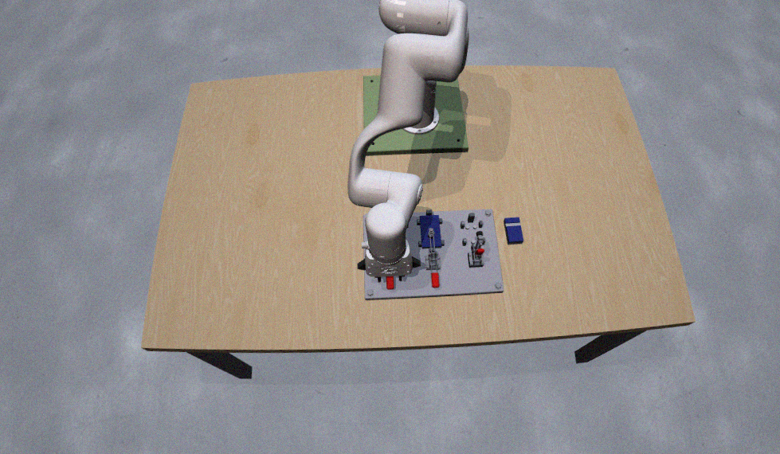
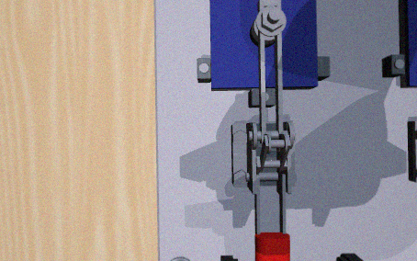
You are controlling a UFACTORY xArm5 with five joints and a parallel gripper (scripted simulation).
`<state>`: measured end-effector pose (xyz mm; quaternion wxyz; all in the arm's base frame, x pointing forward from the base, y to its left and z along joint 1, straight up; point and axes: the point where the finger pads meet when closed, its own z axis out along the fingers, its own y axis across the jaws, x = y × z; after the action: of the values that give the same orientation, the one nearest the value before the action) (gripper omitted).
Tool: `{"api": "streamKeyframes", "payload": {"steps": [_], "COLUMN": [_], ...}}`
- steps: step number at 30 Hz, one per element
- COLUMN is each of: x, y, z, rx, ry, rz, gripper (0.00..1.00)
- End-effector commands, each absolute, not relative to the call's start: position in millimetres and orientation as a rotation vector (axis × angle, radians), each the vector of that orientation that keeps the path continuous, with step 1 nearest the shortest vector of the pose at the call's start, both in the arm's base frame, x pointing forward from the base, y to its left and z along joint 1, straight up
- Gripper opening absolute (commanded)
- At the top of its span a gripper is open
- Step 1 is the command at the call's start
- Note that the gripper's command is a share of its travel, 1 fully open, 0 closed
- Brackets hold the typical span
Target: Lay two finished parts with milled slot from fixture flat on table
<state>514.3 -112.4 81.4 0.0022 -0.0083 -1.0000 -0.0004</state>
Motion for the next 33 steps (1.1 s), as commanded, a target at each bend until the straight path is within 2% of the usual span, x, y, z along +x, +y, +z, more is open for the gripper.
{"api": "streamKeyframes", "payload": {"steps": [1,33], "x": [516.3,516.2], "y": [-112.9,-112.7], "z": [71.0,60.7], "rx": [-0.026,-0.026], "ry": [-3.143,-3.142], "rz": [0.000,0.000], "gripper": [0.48,0.48]}}
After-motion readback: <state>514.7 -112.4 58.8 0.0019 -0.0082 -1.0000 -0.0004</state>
